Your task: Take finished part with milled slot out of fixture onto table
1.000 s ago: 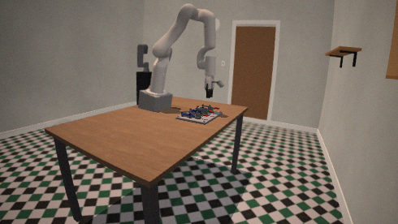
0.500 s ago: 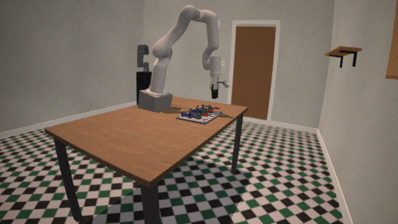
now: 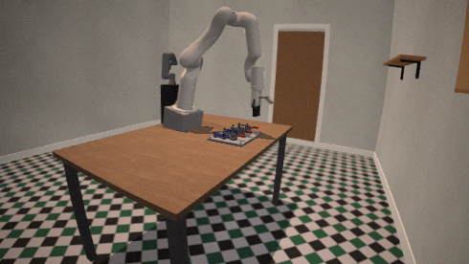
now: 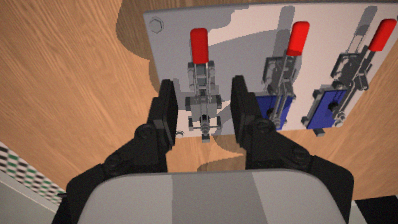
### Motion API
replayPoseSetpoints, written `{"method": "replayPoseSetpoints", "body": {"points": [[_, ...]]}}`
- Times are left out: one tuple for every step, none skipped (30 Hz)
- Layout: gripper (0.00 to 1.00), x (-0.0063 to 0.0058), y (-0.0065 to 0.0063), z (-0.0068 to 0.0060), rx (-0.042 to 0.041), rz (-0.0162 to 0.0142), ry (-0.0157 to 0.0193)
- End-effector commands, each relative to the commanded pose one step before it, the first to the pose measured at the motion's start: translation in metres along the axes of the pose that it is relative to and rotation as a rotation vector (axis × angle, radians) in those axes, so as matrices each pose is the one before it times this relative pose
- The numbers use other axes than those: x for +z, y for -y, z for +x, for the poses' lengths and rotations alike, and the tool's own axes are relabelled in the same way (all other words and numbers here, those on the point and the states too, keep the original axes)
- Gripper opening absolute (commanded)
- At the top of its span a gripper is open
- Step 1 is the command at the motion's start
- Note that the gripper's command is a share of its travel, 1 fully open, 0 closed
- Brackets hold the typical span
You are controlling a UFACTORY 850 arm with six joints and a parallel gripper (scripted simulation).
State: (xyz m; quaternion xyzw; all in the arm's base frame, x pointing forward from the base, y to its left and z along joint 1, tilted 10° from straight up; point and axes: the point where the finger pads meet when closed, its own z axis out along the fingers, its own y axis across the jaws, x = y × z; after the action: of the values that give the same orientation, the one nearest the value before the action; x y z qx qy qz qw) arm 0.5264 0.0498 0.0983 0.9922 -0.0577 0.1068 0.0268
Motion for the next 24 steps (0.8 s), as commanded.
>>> {"method": "replayPoseSetpoints", "body": {"points": [[0.47,0.00074,-0.00004,0.00148,-0.00268,0.02146,0.04745],[0.47,0.0013,0.0,0.0,0.0,0.0,0.0],[0.47,0.00182,0.0,-0.00001,0.0,0.00002,0.00001],[0.47,0.00221,0.0,0.00001,0.0,-0.00002,-0.00001],[0.47,0.00273,0.0,-0.00001,0.0,0.00002,0.00001],[0.47,0.00302,-0.00001,0.00001,0.0,-0.00003,-0.00001],[0.47,0.00337,0.0,0.0,0.0,0.0,0.0],[0.47,0.00362,0.0,-0.00001,0.0,0.00002,0.00001],[0.47,0.00368,0.0,0.00001,0.0,-0.00002,-0.00001],[0.47,0.0,0.0,0.0,0.0,0.0,0.0],[0.47,0.0,0.0,0.0,0.0,0.0,0.0],[0.47,0.00375,0.0,0.0,0.0,-0.00001,-0.00001],[0.47,0.00376,0.0,0.0,0.0,0.0,0.0],[0.47,0.00372,0.0,-0.00001,0.0,0.00002,0.00001],[0.47,0.00356,0.0,0.0,0.0,-0.00001,0.0],[0.47,0.00339,0.0,0.00001,0.0,-0.00002,-0.00001],[0.47,0.00326,0.0,0.0,0.0,0.00002,0.00001],[0.47,0.00304,0.0,0.0,0.0,0.0,0.0],[0.47,0.0028,0.0,0.00001,0.0,-0.00002,-0.00001],[0.47,0.00265,0.00001,-0.00001,0.0,0.00004,0.00002],[0.47,0.00233,-0.00001,0.00001,0.0,-0.00004,-0.00002],[0.47,0.00218,0.00001,-0.00001,0.0,0.00003,0.00002],[0.47,0.0019,0.0,0.00001,0.0,-0.00002,-0.00001],[0.47,0.00169,0.0,0.0,0.0,-0.00001,-0.00001]]}}
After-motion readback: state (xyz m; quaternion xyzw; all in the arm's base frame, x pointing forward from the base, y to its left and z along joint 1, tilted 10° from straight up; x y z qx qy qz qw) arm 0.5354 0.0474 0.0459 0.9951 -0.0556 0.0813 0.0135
